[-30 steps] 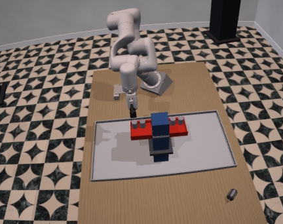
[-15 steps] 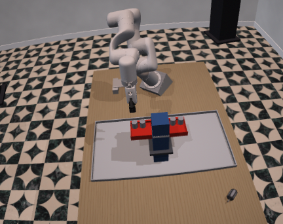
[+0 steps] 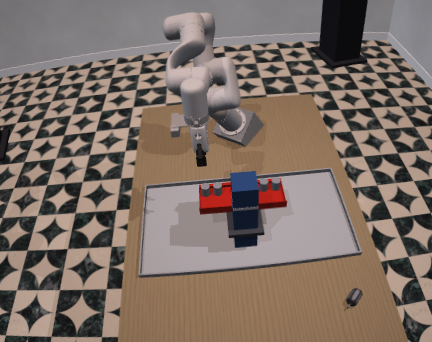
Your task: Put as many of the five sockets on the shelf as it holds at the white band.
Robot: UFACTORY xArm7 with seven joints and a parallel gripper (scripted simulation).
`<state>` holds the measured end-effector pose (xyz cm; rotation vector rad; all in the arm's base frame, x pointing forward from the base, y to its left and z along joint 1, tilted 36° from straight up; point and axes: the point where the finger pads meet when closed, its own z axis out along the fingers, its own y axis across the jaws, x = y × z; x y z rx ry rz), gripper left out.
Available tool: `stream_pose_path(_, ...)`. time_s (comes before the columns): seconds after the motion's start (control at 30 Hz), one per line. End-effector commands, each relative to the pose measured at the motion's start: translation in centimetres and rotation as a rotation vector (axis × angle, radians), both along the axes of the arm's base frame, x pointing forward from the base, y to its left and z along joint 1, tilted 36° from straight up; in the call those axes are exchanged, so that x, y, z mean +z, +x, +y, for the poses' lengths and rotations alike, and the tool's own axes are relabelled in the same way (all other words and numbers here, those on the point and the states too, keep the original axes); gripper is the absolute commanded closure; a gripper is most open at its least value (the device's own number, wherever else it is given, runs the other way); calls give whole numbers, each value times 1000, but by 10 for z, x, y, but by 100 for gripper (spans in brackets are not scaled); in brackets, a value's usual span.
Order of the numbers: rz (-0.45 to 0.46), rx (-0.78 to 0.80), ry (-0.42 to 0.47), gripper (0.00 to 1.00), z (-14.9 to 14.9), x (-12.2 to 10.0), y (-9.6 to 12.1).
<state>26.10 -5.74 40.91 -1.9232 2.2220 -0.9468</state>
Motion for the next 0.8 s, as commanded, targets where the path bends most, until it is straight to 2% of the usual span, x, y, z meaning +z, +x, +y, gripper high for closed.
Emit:
stream_pose_path(0.0, -3, 1, -1, 48, 1, 2, 0)
stream_pose_path(0.37, -3, 1, -1, 48, 1, 3, 0)
stream_pose_path(0.4, -3, 1, -1, 0, 3, 2, -1)
stream_pose_path(0.47, -6, 8, 6, 0, 32, 0, -16)
stream_pose_path(0.53, -6, 8, 6, 0, 32, 0, -16)
stream_pose_path(0.57, -7, 13, 10, 0, 60, -5, -33)
stream_pose_path(0.6, -7, 13, 10, 0, 60, -5, -33)
stream_pose_path(0.63, -7, 15, 12, 0, 84, -12, -52)
stream_pose_path(0.73, -7, 15, 12, 0, 89, -13, -55)
stream_pose_path(0.77, -6, 14, 10, 0, 115, -25, -79)
